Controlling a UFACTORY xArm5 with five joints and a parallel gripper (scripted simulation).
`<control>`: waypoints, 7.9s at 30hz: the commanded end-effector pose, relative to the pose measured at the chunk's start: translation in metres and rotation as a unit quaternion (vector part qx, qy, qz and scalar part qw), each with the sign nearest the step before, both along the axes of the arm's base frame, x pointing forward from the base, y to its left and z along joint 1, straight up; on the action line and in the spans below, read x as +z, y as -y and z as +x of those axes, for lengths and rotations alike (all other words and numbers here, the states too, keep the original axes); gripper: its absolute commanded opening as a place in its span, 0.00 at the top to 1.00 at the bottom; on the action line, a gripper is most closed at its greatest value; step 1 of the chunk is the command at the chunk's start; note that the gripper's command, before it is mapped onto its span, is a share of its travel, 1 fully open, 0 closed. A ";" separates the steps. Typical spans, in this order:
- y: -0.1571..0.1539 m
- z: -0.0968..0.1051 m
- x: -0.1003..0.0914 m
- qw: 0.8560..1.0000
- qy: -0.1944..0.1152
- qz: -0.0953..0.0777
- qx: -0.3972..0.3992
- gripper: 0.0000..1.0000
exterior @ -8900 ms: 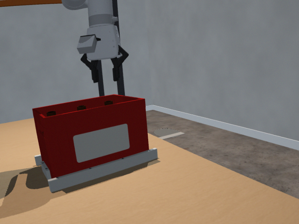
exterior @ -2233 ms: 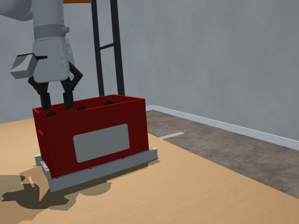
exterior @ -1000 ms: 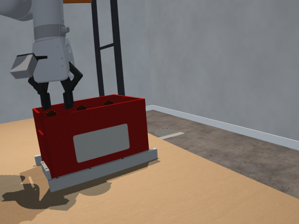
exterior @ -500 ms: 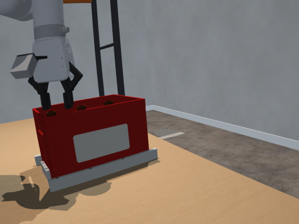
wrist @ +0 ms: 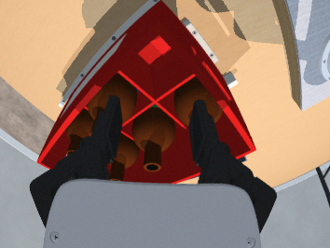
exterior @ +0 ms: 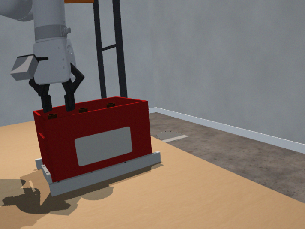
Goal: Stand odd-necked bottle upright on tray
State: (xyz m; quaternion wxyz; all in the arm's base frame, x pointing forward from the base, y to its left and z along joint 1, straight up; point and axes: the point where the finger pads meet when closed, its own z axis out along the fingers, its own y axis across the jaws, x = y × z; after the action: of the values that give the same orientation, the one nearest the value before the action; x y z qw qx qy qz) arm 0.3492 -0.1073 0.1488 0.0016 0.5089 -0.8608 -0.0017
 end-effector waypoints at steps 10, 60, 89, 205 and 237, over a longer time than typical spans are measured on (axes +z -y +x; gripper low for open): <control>0.000 0.001 -0.001 1.000 0.002 -0.001 0.000 0.35; 0.000 0.001 -0.039 1.000 0.002 -0.001 0.000 0.35; 0.000 0.001 -0.040 1.000 0.002 -0.001 0.000 1.00; 0.000 0.001 0.045 1.000 0.002 -0.001 0.000 1.00; 0.000 0.001 0.045 1.000 0.002 -0.001 0.000 1.00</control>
State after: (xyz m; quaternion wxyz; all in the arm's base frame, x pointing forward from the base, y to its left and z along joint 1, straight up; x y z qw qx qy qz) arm 0.3490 -0.1071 0.1920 0.0015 0.5089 -0.8608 -0.0017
